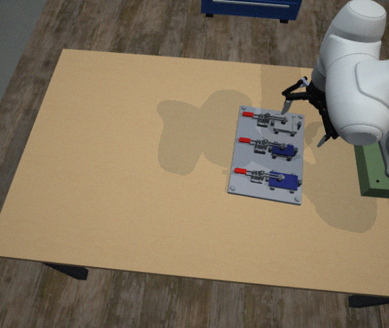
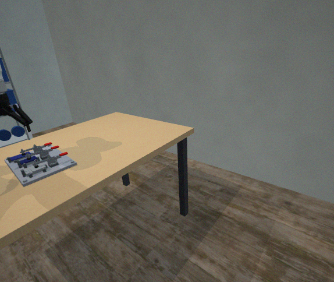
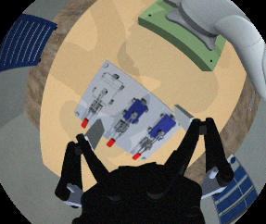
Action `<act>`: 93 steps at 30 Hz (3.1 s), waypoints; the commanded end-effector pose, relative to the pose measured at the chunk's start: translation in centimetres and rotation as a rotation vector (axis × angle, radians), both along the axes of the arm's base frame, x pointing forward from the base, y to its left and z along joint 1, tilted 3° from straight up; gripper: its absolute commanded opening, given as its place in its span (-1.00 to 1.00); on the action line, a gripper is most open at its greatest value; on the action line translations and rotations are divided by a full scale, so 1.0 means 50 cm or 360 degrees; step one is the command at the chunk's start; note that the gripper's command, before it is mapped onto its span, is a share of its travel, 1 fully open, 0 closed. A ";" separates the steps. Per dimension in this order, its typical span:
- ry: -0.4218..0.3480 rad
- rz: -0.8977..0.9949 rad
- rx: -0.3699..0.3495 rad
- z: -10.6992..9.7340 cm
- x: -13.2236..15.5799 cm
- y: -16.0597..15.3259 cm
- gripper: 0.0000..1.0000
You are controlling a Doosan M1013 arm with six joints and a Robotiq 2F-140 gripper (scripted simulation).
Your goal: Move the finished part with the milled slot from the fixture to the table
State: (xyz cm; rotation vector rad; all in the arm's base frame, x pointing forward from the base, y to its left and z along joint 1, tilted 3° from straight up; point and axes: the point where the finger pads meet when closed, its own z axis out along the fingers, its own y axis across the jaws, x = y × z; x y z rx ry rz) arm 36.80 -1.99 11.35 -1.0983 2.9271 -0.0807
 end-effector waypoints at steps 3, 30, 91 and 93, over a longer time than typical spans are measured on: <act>0.0011 -0.0006 -0.0003 0.000 -0.002 0.000 1.00; 0.0011 -0.0007 -0.0002 -0.001 -0.002 0.000 1.00; 0.0040 0.0841 -0.0019 0.026 0.007 -0.043 1.00; 0.0040 0.0841 -0.0019 0.026 0.007 -0.043 1.00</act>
